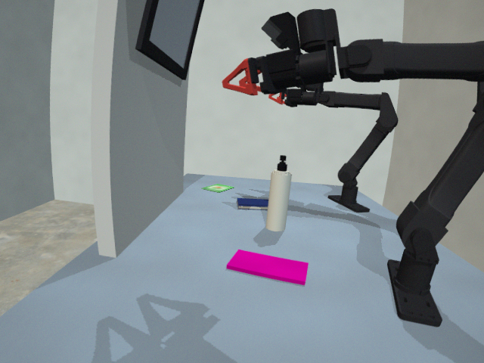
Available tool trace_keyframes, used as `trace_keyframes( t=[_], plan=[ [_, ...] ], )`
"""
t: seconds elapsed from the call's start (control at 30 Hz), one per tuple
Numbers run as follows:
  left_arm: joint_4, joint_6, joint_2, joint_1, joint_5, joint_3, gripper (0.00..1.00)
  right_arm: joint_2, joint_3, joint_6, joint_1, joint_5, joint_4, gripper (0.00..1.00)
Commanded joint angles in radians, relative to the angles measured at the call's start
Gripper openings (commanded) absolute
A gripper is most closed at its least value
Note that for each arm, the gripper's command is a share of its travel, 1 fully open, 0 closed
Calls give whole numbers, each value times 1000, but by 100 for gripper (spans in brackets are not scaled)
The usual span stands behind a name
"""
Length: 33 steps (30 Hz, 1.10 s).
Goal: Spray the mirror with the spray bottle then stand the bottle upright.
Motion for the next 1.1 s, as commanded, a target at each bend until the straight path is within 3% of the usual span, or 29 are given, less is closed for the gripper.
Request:
trace_keyframes(
  t=[0.0,1.07],
  plan=[
    [-51,-92,28,13,69,40,69,0,-17,3,0,-5,15,76],
    [-409,-806,401,45,558,56,69,0,-17,3,0,-5,15,76]
  ],
)
